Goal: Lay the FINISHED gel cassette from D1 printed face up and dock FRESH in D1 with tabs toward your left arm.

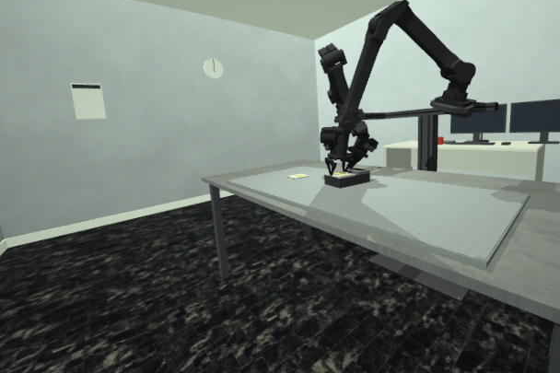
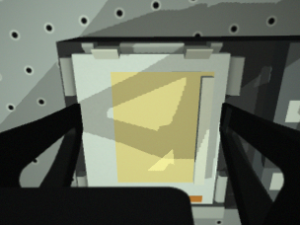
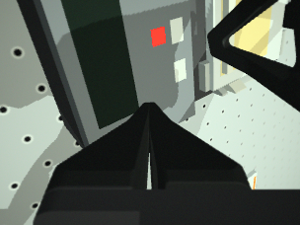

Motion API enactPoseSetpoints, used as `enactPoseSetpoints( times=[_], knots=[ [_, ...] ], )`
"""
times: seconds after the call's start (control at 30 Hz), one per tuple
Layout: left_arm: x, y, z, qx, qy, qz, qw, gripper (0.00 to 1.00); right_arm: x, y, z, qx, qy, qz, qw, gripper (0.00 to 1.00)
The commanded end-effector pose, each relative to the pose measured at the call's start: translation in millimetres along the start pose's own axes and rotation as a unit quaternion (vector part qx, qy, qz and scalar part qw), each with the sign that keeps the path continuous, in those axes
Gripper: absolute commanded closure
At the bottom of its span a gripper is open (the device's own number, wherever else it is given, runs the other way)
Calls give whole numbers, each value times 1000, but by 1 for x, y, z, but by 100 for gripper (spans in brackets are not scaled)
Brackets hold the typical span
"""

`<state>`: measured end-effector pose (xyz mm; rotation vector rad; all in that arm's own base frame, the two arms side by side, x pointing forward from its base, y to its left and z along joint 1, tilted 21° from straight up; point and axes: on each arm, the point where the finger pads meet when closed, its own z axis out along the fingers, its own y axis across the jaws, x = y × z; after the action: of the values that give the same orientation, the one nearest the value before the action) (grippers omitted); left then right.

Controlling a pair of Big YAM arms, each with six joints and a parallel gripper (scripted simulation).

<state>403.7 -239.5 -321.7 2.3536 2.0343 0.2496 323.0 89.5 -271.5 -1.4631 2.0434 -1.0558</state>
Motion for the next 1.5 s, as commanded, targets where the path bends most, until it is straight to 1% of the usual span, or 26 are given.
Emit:
enactPoseSetpoints(
  times=[0.0, 1.13, 1.47],
  knots=[
    [-2, 4, -3, -4, 2, 0, 1000, 100, 23, 33, 9, -41, 23, -32, 998, 100],
    [-2, 4, -3, -4, 2, 0, 1000, 100, 0, 1, 1, -41, 23, -32, 998, 100],
    [-2, 4, -3, -4, 2, 0, 1000, 100, -1, -1, -4, -41, 23, -32, 998, 100]
  ],
)
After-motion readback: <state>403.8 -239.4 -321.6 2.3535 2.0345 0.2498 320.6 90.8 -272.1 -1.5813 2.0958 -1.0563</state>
